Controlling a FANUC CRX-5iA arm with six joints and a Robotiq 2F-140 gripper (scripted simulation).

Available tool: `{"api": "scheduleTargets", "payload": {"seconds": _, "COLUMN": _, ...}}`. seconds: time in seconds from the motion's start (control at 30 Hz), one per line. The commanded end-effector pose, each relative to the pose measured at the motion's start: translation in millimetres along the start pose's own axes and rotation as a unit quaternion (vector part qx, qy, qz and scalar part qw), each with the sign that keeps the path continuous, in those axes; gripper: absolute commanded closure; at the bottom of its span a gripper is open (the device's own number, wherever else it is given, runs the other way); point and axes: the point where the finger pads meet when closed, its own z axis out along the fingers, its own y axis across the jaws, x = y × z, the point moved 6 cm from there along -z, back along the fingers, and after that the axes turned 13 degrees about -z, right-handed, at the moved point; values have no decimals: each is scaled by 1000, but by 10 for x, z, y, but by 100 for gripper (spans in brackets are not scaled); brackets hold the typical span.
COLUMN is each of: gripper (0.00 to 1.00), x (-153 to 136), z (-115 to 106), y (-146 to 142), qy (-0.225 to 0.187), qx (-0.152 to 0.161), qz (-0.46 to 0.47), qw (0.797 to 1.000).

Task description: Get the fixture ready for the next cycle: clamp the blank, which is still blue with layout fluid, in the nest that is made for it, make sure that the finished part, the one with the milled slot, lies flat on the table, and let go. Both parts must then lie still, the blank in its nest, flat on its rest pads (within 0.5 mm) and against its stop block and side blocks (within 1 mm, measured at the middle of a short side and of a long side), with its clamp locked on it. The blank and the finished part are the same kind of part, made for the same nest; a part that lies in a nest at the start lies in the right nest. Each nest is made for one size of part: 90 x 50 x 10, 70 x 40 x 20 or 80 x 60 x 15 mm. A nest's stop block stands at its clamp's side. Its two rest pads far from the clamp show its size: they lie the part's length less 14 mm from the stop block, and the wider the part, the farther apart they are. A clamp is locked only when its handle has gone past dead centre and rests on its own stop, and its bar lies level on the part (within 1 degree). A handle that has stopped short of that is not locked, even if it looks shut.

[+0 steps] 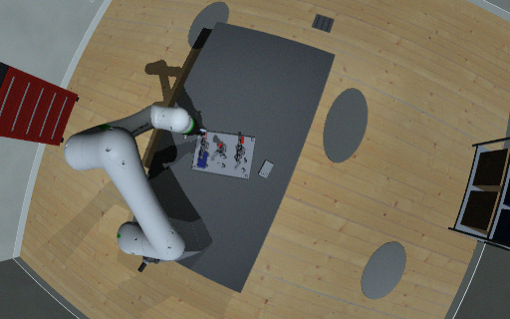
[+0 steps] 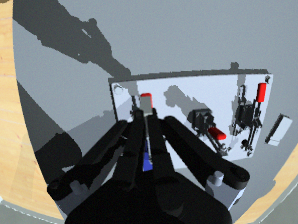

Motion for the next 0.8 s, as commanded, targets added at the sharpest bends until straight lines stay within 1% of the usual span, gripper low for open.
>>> {"api": "scheduleTargets", "payload": {"seconds": 0.0, "gripper": 100, "x": 1, "z": -1, "y": 1, "qy": 0, "qx": 0, "qz": 0, "qw": 1000}}
{"api": "scheduleTargets", "payload": {"seconds": 0.77, "gripper": 100, "x": 1, "z": 19, "y": 1, "qy": 0, "qx": 0, "qz": 0, "qw": 1000}}
